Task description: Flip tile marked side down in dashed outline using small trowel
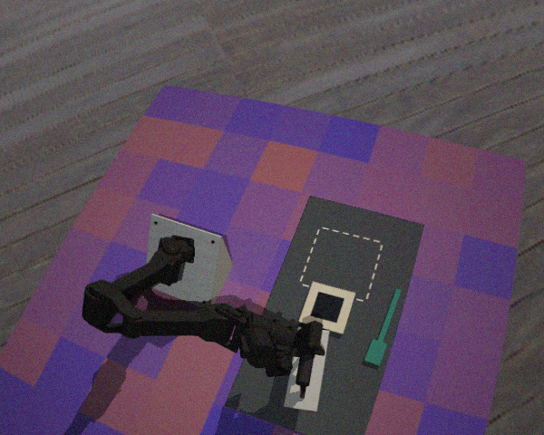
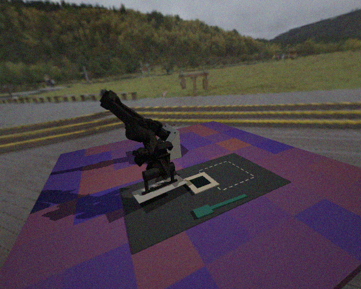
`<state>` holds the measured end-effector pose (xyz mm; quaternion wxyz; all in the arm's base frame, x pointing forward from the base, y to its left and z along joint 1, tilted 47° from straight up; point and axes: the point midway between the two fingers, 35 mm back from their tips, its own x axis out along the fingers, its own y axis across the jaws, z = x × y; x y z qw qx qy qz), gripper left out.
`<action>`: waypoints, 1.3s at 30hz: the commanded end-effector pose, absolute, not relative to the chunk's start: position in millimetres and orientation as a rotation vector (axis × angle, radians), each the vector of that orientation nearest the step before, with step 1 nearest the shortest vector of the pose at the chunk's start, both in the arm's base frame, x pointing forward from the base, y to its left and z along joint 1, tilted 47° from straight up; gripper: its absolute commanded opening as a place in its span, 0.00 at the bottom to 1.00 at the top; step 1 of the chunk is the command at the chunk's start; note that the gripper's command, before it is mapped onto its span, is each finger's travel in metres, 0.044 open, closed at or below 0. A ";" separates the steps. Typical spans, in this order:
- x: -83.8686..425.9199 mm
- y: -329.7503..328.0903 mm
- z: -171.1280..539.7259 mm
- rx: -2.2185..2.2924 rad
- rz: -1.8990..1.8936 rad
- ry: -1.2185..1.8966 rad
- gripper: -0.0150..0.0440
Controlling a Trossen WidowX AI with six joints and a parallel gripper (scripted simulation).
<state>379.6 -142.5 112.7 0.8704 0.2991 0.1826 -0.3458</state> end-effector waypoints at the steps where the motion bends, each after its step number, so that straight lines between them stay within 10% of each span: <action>1: 379.2 -138.2 106.3 0.628 -0.749 0.303 0.25; 39: 371.6 -164.6 74.4 0.634 -0.782 0.216 0.25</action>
